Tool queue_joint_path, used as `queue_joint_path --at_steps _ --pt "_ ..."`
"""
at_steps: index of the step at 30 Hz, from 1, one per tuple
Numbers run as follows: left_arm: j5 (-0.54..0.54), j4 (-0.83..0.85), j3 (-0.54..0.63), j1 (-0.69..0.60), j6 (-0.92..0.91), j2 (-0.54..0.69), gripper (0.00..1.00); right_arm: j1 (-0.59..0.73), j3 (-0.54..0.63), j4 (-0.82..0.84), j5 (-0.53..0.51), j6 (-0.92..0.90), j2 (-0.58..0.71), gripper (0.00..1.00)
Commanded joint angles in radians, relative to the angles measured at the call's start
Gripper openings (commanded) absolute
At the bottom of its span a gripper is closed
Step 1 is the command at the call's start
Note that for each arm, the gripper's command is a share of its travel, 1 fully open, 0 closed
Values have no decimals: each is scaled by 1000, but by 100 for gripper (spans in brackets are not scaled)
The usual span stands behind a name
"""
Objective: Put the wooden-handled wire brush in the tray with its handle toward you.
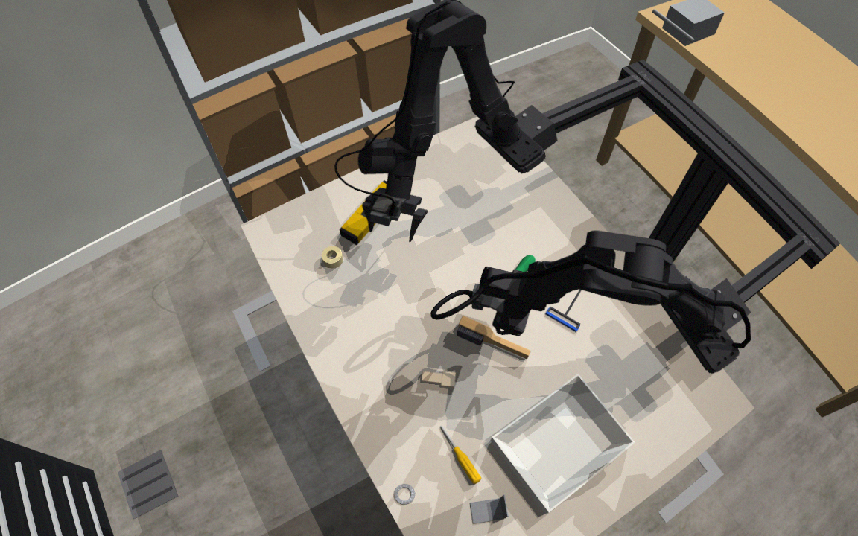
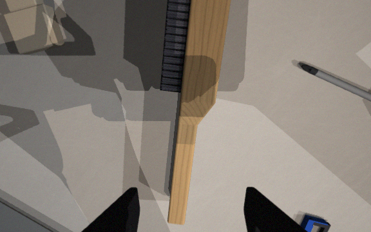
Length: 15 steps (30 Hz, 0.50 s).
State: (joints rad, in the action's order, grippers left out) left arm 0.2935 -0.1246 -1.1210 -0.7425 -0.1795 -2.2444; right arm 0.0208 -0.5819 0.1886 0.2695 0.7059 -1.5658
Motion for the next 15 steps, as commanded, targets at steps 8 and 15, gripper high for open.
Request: queue_joint_path --at_steps 8,15 --pt "-6 -212 -258 21 -77 -189 50 200 -170 -565 126 370 150 100" --pt "-5 -281 -359 25 -95 -265 50 289 -285 -826 156 512 185 100"
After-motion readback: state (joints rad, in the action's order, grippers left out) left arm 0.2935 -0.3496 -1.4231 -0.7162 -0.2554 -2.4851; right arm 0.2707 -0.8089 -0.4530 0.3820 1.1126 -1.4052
